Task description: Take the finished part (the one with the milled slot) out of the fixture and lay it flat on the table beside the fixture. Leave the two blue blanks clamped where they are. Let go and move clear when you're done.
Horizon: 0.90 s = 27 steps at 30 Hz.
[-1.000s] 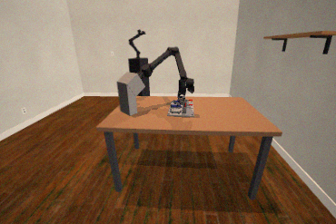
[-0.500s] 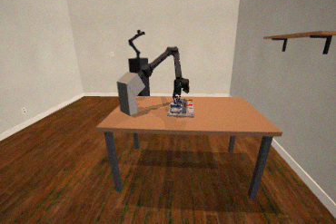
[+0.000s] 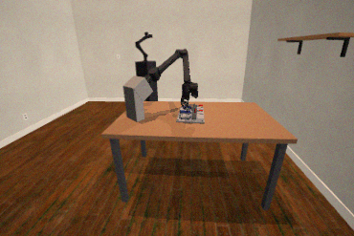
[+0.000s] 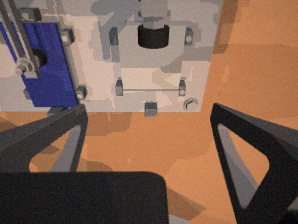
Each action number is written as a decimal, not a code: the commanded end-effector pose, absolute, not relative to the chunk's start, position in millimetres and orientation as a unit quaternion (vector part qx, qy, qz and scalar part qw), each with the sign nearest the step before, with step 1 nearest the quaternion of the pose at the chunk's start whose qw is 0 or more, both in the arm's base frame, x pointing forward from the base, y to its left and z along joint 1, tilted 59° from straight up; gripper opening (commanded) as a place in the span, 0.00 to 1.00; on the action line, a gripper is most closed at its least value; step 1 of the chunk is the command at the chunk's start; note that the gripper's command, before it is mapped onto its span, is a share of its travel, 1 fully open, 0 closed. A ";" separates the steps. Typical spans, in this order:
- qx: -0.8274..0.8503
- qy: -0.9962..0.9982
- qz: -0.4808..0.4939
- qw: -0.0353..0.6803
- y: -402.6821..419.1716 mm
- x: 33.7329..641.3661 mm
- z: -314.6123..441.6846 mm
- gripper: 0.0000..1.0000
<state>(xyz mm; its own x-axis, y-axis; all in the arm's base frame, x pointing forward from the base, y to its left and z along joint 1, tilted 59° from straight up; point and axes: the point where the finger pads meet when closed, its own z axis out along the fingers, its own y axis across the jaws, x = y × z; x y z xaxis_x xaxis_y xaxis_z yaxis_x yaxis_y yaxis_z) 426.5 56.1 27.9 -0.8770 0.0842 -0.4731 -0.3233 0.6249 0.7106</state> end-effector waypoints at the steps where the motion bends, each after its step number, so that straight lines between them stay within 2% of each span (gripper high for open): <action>1: -0.061 0.868 0.422 0.256 41.7 432.9 33.4 0.92; 7: -0.066 0.870 0.429 0.235 63.4 427.8 20.0 0.92; 27: -0.067 0.870 0.429 0.236 96.1 443.1 -1.3 0.92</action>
